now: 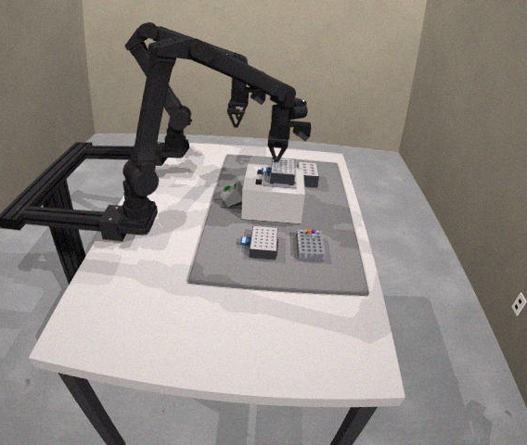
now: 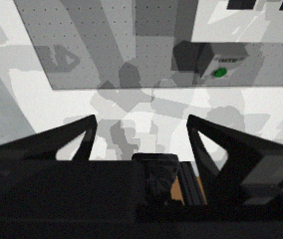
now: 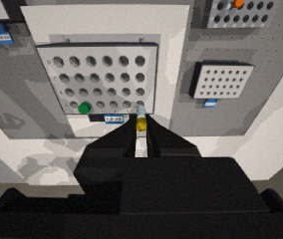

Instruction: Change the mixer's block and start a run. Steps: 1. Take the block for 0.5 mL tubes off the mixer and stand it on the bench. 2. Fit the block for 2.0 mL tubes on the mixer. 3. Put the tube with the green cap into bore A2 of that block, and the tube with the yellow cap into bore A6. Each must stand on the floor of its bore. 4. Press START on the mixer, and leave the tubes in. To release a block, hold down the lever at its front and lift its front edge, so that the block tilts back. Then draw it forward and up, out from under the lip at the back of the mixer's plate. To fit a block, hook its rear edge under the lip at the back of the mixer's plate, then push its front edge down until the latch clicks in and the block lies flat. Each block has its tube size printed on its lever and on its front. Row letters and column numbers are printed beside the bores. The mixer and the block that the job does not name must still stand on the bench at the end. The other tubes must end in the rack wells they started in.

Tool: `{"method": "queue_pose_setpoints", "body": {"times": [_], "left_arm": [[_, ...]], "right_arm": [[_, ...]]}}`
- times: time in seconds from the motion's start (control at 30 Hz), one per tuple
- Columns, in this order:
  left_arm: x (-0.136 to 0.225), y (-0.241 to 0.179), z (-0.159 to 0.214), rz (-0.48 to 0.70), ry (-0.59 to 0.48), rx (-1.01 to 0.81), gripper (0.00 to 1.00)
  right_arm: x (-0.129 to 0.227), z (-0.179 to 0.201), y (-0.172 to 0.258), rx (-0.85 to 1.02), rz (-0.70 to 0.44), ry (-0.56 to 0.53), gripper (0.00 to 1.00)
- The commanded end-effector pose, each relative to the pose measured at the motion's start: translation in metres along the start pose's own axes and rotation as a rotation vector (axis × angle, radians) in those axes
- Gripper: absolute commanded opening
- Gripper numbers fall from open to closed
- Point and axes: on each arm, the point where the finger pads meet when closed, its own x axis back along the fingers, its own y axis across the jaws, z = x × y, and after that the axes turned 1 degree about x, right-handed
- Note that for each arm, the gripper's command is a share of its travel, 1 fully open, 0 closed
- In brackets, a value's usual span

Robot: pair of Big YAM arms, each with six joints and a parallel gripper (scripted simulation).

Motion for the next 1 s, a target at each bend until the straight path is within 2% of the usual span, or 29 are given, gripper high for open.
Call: {"method": "queue_pose_setpoints", "body": {"times": [0.0, 0.27, 0.97], "left_arm": [[0.029, 0.004, -0.027, -0.007, -0.079, 0.010, 1.00], [0.030, 0.004, -0.028, -0.007, -0.083, 0.010, 1.00], [0.005, 0.001, -0.004, 0.000, -0.015, 0.009, 1.00]], "right_arm": [[-0.005, -0.012, 0.013, 0.008, -0.013, -0.016, 0.09], [-0.007, -0.011, 0.012, 0.008, -0.011, -0.014, 0.09], [-0.013, -0.008, 0.010, 0.009, -0.005, -0.006, 0.09]]}}
